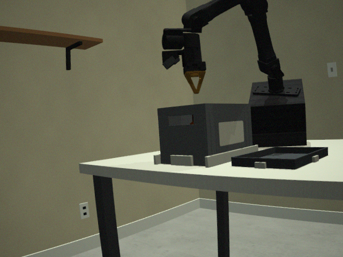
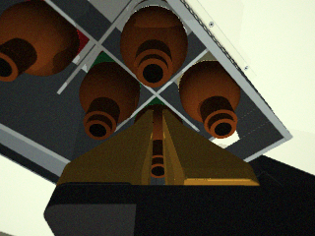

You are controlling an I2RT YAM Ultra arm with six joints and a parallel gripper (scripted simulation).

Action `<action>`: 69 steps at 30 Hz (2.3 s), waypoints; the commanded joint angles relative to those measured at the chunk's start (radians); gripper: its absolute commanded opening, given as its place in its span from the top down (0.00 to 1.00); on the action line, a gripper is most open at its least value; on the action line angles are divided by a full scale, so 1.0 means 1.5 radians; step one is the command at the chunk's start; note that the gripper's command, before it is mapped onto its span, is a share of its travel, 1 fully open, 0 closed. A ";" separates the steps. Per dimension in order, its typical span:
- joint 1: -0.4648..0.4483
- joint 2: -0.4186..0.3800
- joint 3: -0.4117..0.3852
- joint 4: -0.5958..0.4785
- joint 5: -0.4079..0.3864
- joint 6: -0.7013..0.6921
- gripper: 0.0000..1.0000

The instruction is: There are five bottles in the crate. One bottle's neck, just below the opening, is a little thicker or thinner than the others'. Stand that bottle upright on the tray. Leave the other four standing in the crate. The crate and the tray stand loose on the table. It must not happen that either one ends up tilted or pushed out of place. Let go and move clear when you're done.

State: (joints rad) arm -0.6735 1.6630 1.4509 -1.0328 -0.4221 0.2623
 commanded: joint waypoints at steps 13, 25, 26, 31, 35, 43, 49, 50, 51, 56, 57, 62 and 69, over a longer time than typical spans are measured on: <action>-0.012 -0.015 0.025 -0.001 0.000 0.000 0.39; -0.012 -0.015 0.025 -0.001 0.000 0.000 0.39; -0.012 -0.015 0.025 -0.001 0.000 0.000 0.39; -0.012 -0.015 0.025 -0.001 0.000 0.000 0.39; -0.012 -0.015 0.025 -0.001 0.000 0.000 0.39; -0.011 -0.013 0.024 0.010 0.001 0.002 0.39; -0.001 -0.001 0.020 0.018 0.003 0.007 0.39; 0.002 0.002 0.019 0.020 0.004 0.008 0.39; 0.004 0.005 0.015 0.022 0.005 0.009 0.39; -0.004 0.010 -0.015 0.029 0.007 0.012 0.39; 0.000 0.010 -0.017 0.031 0.007 0.012 0.39; 0.012 0.013 -0.026 0.046 0.009 0.018 0.39; 0.022 0.020 -0.040 0.070 0.012 0.027 0.39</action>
State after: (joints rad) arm -0.6422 1.6779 1.4097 -0.9665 -0.4168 0.2890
